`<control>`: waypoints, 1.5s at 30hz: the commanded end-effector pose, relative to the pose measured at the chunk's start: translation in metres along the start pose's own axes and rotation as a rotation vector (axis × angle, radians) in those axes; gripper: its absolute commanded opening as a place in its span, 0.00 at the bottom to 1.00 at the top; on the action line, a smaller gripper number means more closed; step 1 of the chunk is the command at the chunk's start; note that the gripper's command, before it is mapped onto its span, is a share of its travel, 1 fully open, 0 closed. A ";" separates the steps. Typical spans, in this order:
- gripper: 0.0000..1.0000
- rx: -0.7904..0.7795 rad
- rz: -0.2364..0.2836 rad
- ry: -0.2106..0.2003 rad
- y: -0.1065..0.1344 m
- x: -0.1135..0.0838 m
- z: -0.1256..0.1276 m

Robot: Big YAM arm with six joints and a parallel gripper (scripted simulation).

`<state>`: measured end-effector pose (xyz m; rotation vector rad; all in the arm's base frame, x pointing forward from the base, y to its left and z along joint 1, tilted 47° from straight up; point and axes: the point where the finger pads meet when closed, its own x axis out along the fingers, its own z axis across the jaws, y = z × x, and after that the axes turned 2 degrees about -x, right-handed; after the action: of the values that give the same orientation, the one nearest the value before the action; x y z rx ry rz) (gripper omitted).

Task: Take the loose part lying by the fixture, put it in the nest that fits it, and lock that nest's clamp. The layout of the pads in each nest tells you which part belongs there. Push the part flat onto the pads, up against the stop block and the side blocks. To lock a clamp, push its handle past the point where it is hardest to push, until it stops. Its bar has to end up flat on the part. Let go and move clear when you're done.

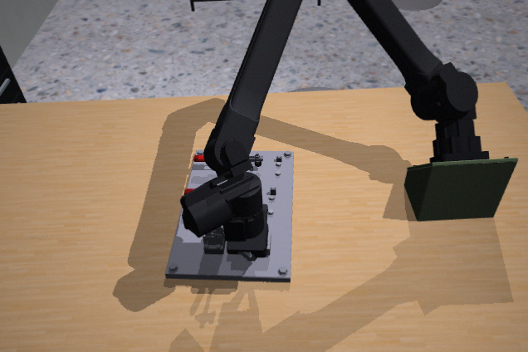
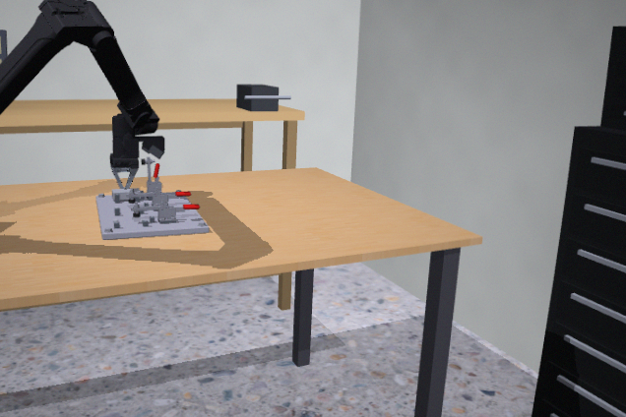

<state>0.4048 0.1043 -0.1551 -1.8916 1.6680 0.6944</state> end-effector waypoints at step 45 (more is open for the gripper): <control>0.00 0.022 -0.032 -0.018 -0.013 -0.006 -0.008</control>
<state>0.4039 0.0960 -0.1540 -1.8880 1.6765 0.6927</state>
